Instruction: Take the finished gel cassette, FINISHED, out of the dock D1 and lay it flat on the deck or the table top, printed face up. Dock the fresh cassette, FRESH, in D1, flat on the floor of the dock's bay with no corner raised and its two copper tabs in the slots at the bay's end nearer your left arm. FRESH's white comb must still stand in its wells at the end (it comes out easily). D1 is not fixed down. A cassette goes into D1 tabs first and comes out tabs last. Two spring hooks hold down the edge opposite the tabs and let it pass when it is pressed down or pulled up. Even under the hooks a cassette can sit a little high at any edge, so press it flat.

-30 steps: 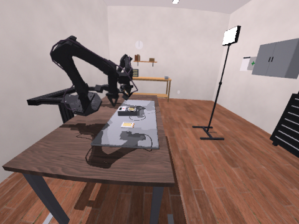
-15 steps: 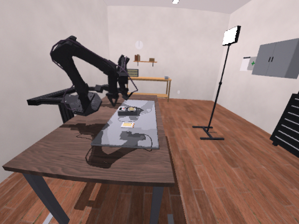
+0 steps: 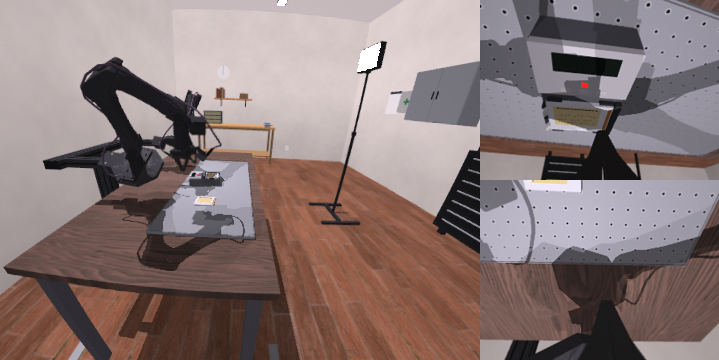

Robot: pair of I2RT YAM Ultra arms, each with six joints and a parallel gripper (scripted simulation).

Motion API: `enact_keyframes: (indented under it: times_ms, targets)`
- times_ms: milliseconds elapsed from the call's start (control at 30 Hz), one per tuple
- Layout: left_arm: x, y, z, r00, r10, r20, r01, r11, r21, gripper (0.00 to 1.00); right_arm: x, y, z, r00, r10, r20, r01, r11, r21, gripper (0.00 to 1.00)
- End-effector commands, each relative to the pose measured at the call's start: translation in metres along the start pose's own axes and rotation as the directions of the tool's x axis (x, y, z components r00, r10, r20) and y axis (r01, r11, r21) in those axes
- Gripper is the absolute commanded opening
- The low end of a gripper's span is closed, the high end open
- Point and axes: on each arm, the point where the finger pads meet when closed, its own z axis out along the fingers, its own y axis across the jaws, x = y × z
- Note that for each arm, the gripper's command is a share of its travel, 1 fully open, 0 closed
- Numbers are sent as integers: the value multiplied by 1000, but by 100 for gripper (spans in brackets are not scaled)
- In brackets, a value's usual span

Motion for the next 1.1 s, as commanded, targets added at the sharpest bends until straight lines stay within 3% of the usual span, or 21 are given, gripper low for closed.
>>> enact_keyframes:
  times_ms: [0, 1067]
  targets:
    - [2, 11, -3, 989, 145, -36, -146, 989, -30, 0, 2, 1, -6, 1000, 1, 20, -1, 1000, -10, 0]
    - [6, 18, -7, 989, 141, -52, -143, 988, -49, 0, 2, 1, -6, 1000, 1, 20, -1, 1000, -10, 0]
